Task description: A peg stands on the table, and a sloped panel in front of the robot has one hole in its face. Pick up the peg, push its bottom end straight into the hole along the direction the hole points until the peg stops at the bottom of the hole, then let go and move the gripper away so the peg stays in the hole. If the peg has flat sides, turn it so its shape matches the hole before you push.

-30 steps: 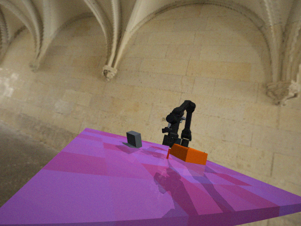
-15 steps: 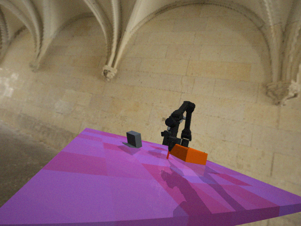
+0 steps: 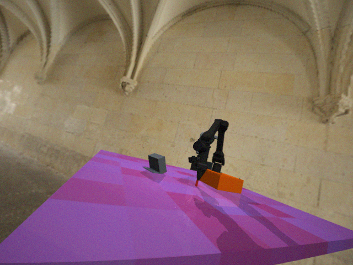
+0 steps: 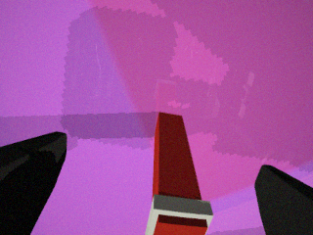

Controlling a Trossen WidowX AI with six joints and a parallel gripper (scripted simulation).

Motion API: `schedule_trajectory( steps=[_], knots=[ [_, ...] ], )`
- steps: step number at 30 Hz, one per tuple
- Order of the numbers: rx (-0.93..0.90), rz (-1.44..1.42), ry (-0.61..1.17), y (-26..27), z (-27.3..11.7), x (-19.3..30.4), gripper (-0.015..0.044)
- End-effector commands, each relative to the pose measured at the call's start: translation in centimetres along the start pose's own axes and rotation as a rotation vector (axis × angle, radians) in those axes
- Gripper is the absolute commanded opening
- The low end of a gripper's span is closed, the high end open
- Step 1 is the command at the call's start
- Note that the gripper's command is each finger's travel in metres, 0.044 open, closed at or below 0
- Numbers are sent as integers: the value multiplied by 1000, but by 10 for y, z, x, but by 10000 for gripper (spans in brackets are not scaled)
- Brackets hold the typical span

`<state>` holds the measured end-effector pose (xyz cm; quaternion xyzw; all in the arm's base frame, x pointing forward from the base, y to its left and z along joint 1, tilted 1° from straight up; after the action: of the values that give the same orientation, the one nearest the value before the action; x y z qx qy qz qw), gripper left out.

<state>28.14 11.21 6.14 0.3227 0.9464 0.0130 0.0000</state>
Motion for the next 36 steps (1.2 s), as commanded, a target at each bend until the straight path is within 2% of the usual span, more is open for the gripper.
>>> schedule_trajectory(
  steps=[1,10,23,36],
  knots=[
    [-1,0,0,0,0,0,309],
    [-1,0,0,0,0,0,72],
    [0,0,0,1,-6,0,0],
    [4,1,-2,0,-72,1,0]
  ],
)
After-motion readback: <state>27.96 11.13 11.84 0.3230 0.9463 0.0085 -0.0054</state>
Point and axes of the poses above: the point midway between the two fingers, 35 mm back from their tips, its own z axis out along the fingers, its own y axis across the jaws, x = y × z, the point moved 8 cm from there along -z, back along the fingers, and after that the axes turned 2 degrees about -z, right-handed, at the moved point
